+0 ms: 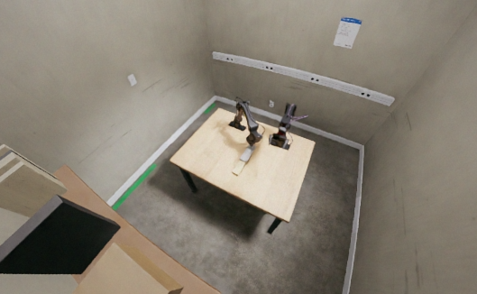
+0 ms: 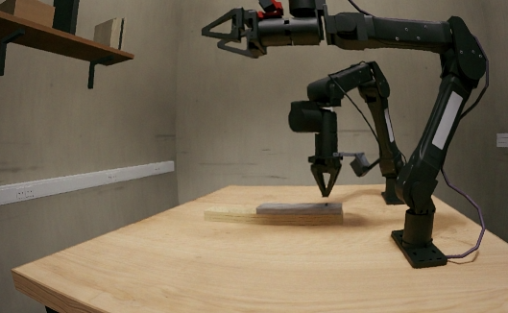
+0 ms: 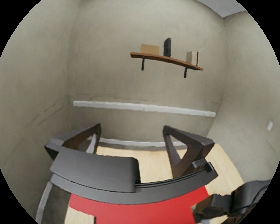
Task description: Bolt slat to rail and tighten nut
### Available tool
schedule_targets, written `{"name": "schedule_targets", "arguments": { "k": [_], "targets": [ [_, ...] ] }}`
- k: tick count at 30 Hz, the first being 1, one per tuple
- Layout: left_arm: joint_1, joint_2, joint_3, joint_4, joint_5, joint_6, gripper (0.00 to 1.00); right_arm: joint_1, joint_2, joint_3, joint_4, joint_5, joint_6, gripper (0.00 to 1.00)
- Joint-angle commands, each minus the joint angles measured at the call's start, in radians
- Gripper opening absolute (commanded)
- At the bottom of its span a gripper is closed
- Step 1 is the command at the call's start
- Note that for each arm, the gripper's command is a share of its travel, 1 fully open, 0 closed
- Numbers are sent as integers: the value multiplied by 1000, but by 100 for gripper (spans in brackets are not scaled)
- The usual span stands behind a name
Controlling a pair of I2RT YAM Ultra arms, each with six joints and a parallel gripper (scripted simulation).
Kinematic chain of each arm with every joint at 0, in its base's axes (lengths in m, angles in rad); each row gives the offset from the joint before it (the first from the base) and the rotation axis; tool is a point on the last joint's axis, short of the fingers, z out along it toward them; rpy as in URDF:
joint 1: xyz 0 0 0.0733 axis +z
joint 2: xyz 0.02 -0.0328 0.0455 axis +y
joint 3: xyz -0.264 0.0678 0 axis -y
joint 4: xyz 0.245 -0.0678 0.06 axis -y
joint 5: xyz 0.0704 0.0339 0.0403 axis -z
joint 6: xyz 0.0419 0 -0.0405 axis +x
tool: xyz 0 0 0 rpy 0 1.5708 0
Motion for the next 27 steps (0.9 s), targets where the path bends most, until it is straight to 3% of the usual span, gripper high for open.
{"name": "schedule_targets", "arguments": {
  "k": [1,17,27],
  "targets": [
    [3,-17,-4,5,9,2,100,11,3,-11,20,-7,6,12],
    [3,-17,-4,5,9,2,100,11,10,-41,56,-7,6,12],
    [3,-17,-4,5,9,2,100,11,-1,1,5,-7,7,12]
  ]
}}
